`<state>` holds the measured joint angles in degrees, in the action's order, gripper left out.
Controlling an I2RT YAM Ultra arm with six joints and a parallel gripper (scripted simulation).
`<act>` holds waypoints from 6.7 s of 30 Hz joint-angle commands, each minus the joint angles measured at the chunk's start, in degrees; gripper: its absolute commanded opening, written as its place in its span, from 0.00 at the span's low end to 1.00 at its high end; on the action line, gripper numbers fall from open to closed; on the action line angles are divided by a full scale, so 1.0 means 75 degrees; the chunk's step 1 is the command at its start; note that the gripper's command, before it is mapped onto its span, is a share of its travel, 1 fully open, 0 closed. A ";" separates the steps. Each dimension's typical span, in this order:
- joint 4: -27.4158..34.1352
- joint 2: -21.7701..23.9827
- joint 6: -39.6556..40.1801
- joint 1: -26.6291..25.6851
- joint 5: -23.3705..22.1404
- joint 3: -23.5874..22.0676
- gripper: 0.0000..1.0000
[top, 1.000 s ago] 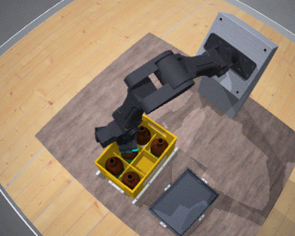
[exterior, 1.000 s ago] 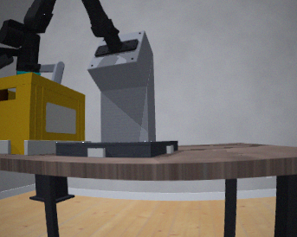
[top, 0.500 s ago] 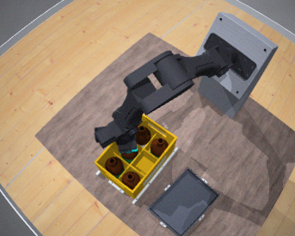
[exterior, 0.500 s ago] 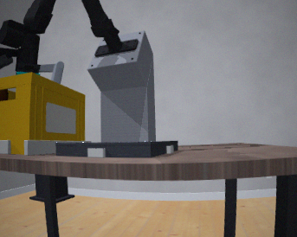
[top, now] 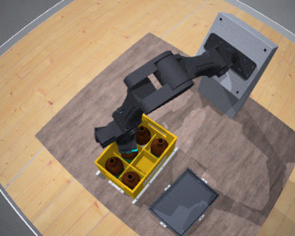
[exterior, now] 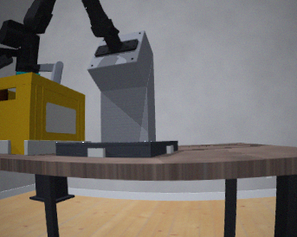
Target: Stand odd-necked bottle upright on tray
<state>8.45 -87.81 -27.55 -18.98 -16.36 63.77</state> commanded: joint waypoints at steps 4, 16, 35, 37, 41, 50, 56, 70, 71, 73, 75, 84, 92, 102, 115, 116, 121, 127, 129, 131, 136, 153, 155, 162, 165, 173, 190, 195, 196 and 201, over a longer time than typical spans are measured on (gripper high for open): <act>-0.0135 0.0075 -0.0054 0.0038 0.0049 0.0194 0.61; -0.0135 0.0075 -0.0054 0.0038 0.0049 0.0194 0.61; -0.0135 0.0075 -0.0054 0.0038 0.0049 0.0194 0.61; -0.0135 0.0075 -0.0054 0.0038 0.0049 0.0194 0.61; -0.0135 0.0075 -0.0047 0.0029 0.0041 0.0194 0.00; -0.0135 0.0074 -0.0042 0.0002 0.0035 0.0194 0.00; -0.0135 0.0074 -0.0042 0.0002 0.0035 0.0194 0.00; -0.0135 0.0074 -0.0042 0.0002 0.0035 0.0194 0.00; -0.0135 0.0074 -0.0042 0.0002 0.0035 0.0194 0.00; -0.0135 0.0074 -0.0042 0.0002 0.0035 0.0194 0.00; -0.0135 0.0074 -0.0042 0.0002 0.0035 0.0194 0.00; -0.0135 0.0074 -0.0042 0.0002 0.0035 0.0194 0.00; -0.0135 0.0074 -0.0042 0.0002 0.0035 0.0194 0.00; -0.0135 0.0074 -0.0042 0.0002 0.0035 0.0194 0.00; -0.0135 0.0074 -0.0042 0.0002 0.0035 0.0194 0.61; -0.0135 0.0075 -0.0041 0.0002 0.0037 0.0194 0.61; -0.0109 0.0072 -0.0041 0.0002 0.0037 0.0196 0.61; -0.0109 0.0072 -0.0041 0.0002 0.0037 0.0196 0.61; -0.0109 0.0072 -0.0041 0.0002 0.0037 0.0196 0.61; -0.0109 0.0072 -0.0041 0.0002 0.0037 0.0196 0.61; -0.0109 0.0072 -0.0041 0.0002 0.0037 0.0196 0.61; -0.0090 0.0110 -0.0039 -0.0004 0.0034 0.0194 0.61; -0.0028 0.0228 -0.0031 -0.0023 0.0024 0.0174 0.61; 0.0221 0.0418 0.0058 -0.0130 -0.0075 -0.0193 0.61; 0.0347 0.0590 0.0082 -0.0174 -0.0112 -0.0245 0.61; 0.0707 0.1042 0.0153 -0.0307 -0.0225 -0.0357 0.61; 0.1686 0.2075 0.0373 -0.0694 -0.0552 -0.0404 0.61; 0.1810 0.2185 0.0407 -0.0747 -0.0596 -0.0398 0.61; 0.1820 0.2193 0.0410 -0.0752 -0.0600 -0.0397 0.61; 0.1832 0.2202 0.0415 -0.0758 -0.0573 -0.0395 0.61</act>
<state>21.04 -73.01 -24.95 -23.55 -20.58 61.32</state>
